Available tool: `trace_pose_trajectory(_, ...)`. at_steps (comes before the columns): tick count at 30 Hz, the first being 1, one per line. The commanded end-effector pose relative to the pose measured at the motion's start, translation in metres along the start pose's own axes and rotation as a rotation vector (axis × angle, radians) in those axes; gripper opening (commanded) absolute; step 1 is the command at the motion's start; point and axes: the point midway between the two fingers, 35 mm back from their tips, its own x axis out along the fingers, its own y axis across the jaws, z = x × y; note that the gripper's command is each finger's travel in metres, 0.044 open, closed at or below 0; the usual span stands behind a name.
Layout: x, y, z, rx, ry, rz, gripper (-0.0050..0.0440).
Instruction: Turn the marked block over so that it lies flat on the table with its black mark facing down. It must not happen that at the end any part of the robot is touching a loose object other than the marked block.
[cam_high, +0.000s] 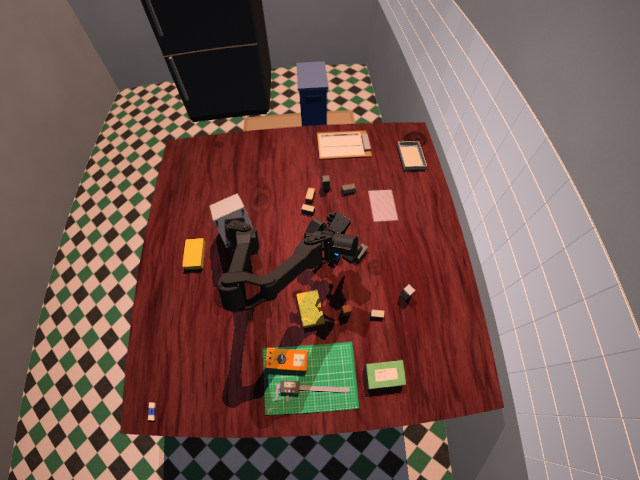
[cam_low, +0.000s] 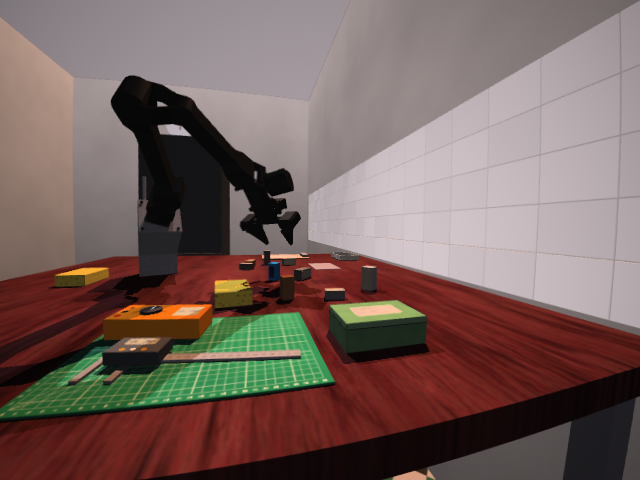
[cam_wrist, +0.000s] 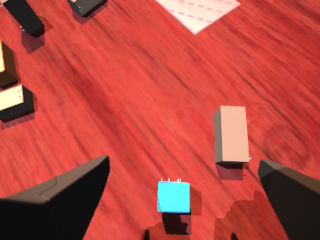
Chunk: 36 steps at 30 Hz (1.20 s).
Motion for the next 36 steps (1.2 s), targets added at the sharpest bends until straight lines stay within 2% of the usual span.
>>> trace_pose_trajectory(1, -0.006, -0.003, -0.002, 0.022, 0.214, 0.021, 0.0440)
trace_pose_trajectory(6, -0.015, -0.003, -0.006, 0.018, 0.441, 0.020, 0.0440)
trace_pose_trajectory(12, -0.020, -0.003, -0.009, 0.017, 0.567, 0.022, 0.0440)
trace_pose_trajectory(19, -0.021, -0.004, -0.010, 0.016, 0.597, 0.019, 0.0440)
trace_pose_trajectory(36, -0.022, -0.003, -0.010, 0.016, 0.597, 0.021, 0.0440)
